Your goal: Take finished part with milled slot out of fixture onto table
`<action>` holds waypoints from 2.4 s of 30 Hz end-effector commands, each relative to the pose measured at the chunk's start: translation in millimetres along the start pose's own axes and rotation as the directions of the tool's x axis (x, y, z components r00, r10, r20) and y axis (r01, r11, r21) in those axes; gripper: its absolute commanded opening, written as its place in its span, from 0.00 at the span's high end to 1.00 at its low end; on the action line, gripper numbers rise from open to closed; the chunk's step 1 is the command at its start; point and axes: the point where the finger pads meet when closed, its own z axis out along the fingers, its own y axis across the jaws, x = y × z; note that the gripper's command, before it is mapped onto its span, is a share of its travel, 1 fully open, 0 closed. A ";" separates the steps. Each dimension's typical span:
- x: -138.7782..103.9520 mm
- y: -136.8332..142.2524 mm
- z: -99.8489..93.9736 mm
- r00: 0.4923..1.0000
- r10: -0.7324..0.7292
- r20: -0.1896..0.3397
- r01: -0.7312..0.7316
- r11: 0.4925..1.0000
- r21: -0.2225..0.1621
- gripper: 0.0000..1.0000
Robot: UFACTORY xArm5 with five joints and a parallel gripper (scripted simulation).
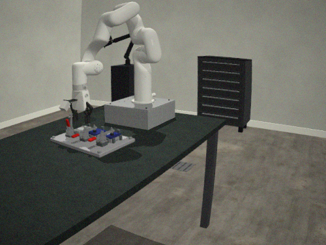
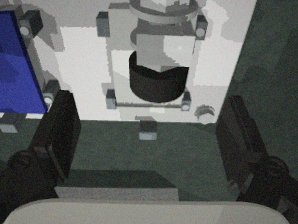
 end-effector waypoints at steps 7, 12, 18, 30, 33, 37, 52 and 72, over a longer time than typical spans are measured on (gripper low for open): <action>1.9 0.5 3.0 1.000 0.000 -0.004 0.000 1.000 -0.001 0.00; 1.8 0.4 3.2 1.000 0.000 -0.004 0.000 1.000 -0.001 0.00; 1.7 0.4 3.2 1.000 0.000 -0.004 0.000 1.000 -0.001 0.00; 2.3 0.5 3.2 1.000 0.000 -0.004 0.000 1.000 -0.001 0.00; 2.4 0.5 3.2 1.000 0.000 -0.004 0.000 1.000 -0.001 0.00; 2.7 0.6 3.2 1.000 0.000 -0.004 0.000 1.000 -0.001 0.00; 2.9 0.6 3.2 1.000 0.000 -0.004 0.000 1.000 -0.001 0.00; 2.9 0.6 8.0 1.000 0.000 -0.004 0.000 1.000 -0.001 0.00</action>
